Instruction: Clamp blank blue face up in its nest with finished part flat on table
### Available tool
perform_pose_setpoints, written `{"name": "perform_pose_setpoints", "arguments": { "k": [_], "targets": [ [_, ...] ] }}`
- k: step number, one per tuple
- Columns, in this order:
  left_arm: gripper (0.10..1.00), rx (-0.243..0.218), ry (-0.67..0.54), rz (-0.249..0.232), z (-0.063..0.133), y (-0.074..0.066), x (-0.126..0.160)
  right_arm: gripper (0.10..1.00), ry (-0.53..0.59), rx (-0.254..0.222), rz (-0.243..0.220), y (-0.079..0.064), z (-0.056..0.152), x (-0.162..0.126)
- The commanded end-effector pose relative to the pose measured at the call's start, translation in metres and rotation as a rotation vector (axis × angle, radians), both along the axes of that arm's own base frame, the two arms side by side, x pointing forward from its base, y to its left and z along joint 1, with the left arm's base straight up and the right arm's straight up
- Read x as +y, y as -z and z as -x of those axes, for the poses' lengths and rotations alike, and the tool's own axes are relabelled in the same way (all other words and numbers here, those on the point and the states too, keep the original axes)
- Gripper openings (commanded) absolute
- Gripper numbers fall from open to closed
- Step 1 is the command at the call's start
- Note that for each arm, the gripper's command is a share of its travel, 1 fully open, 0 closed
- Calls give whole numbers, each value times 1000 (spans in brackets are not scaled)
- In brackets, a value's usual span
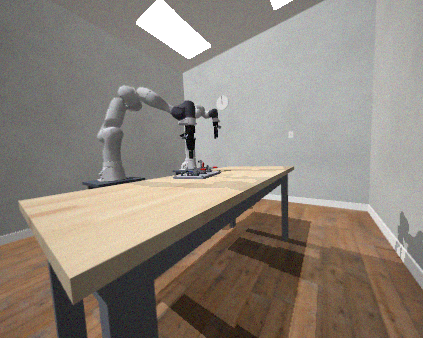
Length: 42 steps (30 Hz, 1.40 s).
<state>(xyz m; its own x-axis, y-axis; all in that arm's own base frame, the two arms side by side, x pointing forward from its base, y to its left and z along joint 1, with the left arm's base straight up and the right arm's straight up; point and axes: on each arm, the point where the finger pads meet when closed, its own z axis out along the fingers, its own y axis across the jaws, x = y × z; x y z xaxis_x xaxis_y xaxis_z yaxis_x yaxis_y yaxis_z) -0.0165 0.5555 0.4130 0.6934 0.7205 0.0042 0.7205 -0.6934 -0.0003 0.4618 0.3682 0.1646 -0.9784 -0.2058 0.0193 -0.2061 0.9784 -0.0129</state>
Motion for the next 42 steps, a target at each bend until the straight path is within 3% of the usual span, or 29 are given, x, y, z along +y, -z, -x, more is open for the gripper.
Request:
{"name": "perform_pose_setpoints", "arguments": {
  "k": [1, 5, 13, 27, 42],
  "targets": [
    [1000, 0, 0, 0, 0, 0, 0, 99, -17, -16, -17, 25, -6, 6],
    [1000, 0, 0, 0, 0, 0, 0, 99, -17, -16, -17, 51, -6, 6],
    [1000, 0, 0, 0, 0, 0, 0, 99, -17, -16, -17, 68, -6, 6],
    [1000, 0, 0, 0, 0, 0, 0, 99, -17, -16, -17, 69, -2, 5],
    [1000, 0, 0, 0, 0, 0, 0, 99, -17, -16, -17, 69, 33, 0]
  ]
}}
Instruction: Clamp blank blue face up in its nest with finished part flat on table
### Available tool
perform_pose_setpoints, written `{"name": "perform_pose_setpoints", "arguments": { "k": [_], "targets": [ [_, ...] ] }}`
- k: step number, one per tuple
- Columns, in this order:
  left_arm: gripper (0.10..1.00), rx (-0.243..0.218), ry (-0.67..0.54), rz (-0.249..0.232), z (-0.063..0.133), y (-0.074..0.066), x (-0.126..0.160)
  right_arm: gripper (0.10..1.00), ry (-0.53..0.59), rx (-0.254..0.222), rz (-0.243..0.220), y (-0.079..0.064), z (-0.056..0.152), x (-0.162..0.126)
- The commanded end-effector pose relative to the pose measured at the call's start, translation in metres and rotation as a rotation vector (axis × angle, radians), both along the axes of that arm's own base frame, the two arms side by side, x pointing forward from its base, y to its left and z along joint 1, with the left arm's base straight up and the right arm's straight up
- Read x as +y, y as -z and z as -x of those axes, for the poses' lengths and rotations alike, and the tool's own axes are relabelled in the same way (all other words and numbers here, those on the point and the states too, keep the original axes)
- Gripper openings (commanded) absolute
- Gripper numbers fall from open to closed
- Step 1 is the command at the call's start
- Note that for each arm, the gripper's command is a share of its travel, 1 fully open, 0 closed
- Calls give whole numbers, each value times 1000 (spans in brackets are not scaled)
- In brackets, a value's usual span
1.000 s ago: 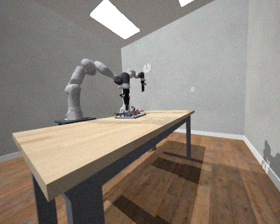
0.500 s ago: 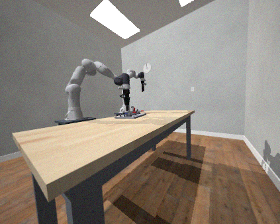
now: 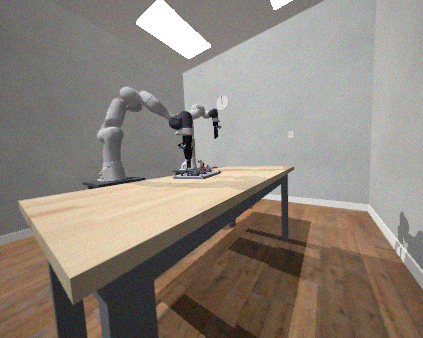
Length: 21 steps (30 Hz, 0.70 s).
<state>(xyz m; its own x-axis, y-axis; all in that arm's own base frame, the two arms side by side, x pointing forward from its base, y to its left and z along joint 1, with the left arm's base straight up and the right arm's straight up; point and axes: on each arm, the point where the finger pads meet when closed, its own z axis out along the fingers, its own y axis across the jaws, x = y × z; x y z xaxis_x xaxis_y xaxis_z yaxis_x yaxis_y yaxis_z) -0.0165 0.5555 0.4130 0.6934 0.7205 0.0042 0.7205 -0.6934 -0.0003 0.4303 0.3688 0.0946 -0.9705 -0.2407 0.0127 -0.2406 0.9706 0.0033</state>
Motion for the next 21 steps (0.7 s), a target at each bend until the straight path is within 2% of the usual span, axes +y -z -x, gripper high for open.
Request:
{"name": "perform_pose_setpoints", "arguments": {
  "k": [1, 12, 21],
  "targets": [
    [1000, 0, 0, 0, 0, 0, 0, 99, 18, -13, 0, -1, 5, -2],
    [1000, 0, 0, 0, 0, 0, 0, 99, 18, -13, 0, -1, 39, -7],
    [1000, 0, 0, 0, 0, 0, 0, 99, 18, -13, 0, -1, 47, -8]
  ]
}}
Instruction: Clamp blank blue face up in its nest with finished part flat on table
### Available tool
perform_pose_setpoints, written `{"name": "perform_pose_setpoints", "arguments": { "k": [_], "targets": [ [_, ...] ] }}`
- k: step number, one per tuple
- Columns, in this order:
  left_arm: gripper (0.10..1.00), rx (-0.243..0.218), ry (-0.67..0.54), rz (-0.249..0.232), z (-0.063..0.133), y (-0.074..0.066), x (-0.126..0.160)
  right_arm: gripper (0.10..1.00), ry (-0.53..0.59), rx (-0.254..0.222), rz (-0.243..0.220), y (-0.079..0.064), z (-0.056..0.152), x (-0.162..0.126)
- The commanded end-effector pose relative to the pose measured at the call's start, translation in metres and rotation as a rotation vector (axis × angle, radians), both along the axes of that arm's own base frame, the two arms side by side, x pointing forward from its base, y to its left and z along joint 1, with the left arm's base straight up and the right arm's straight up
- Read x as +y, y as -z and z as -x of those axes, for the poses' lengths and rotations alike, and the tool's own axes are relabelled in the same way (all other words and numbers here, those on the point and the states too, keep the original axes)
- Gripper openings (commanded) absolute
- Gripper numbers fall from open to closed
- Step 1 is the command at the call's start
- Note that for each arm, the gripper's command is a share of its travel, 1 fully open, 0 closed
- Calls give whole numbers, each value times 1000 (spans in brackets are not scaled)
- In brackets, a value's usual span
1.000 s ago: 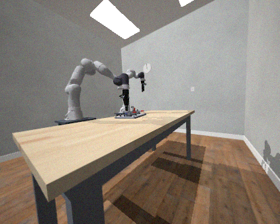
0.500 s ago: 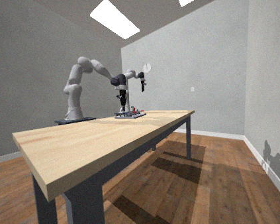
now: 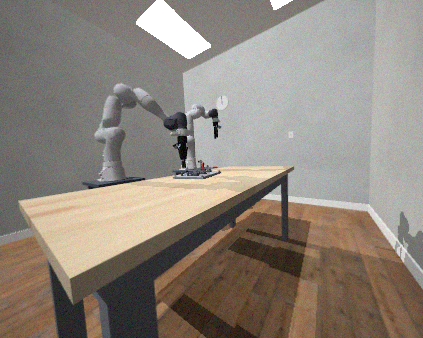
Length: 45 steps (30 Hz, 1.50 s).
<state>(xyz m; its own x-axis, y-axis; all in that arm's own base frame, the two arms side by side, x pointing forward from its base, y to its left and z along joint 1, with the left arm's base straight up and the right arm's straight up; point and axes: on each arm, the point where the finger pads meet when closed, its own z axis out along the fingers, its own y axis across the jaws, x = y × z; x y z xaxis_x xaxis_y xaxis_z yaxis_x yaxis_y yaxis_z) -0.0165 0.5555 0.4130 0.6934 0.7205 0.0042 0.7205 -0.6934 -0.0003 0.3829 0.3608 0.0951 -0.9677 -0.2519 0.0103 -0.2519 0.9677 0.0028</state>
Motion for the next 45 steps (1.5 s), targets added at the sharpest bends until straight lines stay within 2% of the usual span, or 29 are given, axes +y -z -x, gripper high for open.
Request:
{"name": "perform_pose_setpoints", "arguments": {
  "k": [1, 13, 27, 45],
  "targets": [
    [1000, 0, 0, 0, 0, 0, 0, 99, 30, -11, 0, -1, 0, 0],
    [1000, 0, 0, 0, 0, 0, 0, 99, 30, -11, 0, 3, 0, 0],
    [1000, 0, 0, 0, 0, 0, 0, 99, 30, -11, 0, 29, 0, 0],
    [1000, 0, 0, 0, 0, 0, 0, 99, 30, -11, 0, 34, 0, 0]
  ]
}}
